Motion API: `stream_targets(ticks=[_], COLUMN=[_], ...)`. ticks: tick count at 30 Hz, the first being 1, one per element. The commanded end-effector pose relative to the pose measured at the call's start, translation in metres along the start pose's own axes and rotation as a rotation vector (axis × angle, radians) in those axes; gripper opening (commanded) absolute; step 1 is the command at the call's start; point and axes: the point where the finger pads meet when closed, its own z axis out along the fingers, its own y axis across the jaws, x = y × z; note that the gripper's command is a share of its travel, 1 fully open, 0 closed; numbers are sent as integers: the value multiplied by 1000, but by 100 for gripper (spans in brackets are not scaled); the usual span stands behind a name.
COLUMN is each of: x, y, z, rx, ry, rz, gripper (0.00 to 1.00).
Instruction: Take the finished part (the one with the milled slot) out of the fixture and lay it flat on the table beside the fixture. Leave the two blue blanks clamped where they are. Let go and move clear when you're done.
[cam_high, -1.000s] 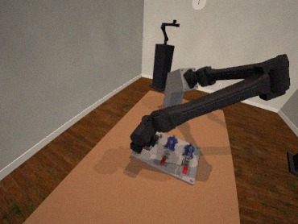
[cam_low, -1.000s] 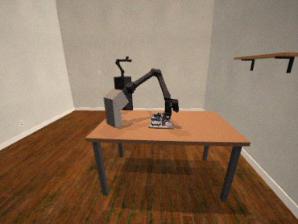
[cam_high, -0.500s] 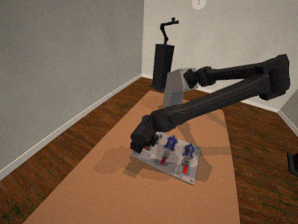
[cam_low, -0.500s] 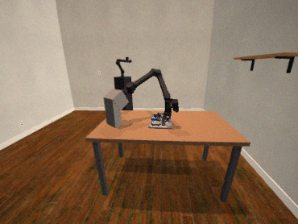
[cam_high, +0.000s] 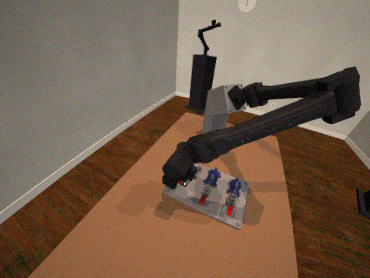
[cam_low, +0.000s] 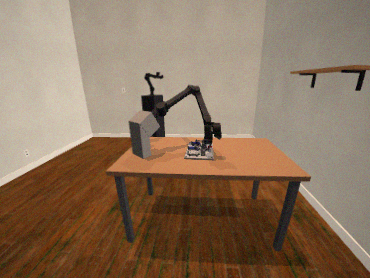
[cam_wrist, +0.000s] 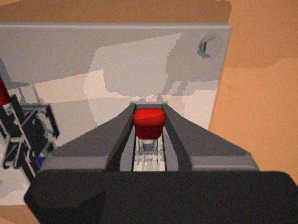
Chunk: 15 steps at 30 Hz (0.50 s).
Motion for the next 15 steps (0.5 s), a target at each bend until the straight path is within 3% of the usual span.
stream_targets(ticks=[1,15], x=[31,44], y=[-5,-4], z=[-25,-28], rx=[-7,-16], ry=[12,26], rz=[18,22], gripper=[0,0])
